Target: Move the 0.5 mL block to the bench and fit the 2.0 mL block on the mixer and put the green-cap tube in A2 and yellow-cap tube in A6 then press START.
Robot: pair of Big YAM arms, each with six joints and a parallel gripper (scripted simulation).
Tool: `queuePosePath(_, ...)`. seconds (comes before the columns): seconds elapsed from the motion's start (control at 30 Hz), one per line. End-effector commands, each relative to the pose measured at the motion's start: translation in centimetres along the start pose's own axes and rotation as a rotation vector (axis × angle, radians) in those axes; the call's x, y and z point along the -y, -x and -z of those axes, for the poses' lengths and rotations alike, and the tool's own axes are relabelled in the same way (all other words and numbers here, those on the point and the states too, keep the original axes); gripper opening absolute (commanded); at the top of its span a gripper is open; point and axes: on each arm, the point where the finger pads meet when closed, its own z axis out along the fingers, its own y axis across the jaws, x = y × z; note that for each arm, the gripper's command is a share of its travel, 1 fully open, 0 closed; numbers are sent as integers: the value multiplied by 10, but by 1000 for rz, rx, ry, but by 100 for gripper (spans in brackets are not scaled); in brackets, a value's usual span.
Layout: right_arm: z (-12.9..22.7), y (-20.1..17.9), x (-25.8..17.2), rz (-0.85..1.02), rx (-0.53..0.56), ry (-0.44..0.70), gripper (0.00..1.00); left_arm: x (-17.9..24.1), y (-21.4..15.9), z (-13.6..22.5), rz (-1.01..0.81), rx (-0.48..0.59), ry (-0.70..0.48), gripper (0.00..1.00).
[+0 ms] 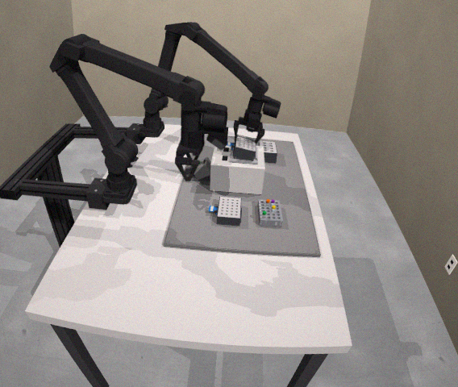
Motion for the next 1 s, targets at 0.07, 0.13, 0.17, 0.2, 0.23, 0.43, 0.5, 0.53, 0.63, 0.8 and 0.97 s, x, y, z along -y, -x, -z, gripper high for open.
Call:
queuePosePath(0.07, 12, 12, 1, 15, 28, -8, 100, -31, 9, 53, -14, 39, 127, 0)
queuePosePath(0.13, 12, 12, 1, 15, 28, -9, 100, -33, 9, 56, -14, 41, 134, 0)
queuePosePath(0.17, 12, 12, 1, 15, 28, -9, 100, -35, 10, 57, -14, 41, 138, 0)
queuePosePath(0.2, 12, 12, 1, 15, 28, -9, 100, -35, 10, 57, -14, 41, 138, 0)
queuePosePath(0.23, 12, 12, 1, 15, 28, -9, 100, -35, 10, 57, -14, 41, 138, 0)
queuePosePath(0.43, 12, 12, 1, 15, 28, -8, 100, -37, 10, 60, -13, 43, 143, 0)
queuePosePath(0.5, 12, 12, 1, 15, 28, -8, 100, -37, 10, 61, -13, 43, 145, 0)
queuePosePath(0.53, 12, 12, 1, 15, 28, -8, 100, -38, 11, 61, -13, 43, 146, 0)
queuePosePath(0.63, 13, 12, 1, 15, 28, -8, 100, -39, 11, 63, -13, 44, 149, 0)
queuePosePath(0.8, 13, 12, 1, 15, 29, -8, 100, -40, 11, 64, -13, 45, 152, 0)
queuePosePath(0.97, 13, 12, 1, 15, 29, -8, 100, -41, 11, 66, -13, 46, 156, 0)
